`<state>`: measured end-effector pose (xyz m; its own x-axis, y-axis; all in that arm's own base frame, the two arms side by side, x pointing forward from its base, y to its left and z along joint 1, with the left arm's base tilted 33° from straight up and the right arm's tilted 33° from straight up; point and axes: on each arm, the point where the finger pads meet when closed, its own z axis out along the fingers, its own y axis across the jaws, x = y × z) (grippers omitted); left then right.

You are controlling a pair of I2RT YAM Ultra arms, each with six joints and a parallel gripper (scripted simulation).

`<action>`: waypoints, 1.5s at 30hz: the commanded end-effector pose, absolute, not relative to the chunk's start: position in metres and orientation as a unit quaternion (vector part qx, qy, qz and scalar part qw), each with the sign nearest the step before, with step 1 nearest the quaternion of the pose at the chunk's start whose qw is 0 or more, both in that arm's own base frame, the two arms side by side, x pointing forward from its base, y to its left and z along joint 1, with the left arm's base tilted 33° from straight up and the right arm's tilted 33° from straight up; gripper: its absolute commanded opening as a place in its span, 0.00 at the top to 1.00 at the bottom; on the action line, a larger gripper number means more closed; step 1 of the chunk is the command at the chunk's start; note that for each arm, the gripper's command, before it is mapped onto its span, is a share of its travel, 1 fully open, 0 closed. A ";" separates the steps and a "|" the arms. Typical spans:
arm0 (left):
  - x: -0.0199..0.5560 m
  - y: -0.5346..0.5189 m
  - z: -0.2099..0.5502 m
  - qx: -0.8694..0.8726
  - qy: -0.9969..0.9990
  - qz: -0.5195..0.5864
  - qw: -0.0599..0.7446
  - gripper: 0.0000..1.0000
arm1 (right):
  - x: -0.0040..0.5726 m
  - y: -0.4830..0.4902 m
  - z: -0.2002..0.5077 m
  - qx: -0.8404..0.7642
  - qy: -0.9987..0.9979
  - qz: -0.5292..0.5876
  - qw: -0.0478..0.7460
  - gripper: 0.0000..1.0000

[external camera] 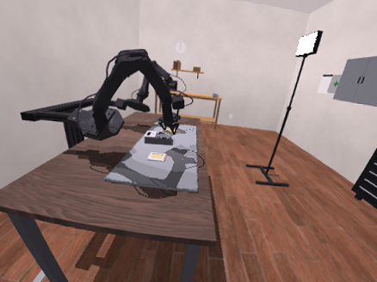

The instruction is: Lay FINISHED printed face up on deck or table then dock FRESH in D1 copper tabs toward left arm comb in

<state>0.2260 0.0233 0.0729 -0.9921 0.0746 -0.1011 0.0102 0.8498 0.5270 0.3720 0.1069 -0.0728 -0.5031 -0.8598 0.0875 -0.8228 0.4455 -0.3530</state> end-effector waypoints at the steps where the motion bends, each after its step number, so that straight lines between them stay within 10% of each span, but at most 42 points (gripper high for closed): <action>1: 0.231 0.019 0.082 0.014 0.962 0.262 0.075 0.00 | 0.385 0.100 -0.053 -0.427 0.877 -0.193 0.107 1.00; 45: 0.231 0.019 0.082 0.014 0.962 0.262 0.075 0.00 | 0.363 -0.071 0.019 0.029 0.930 -0.263 0.256 1.00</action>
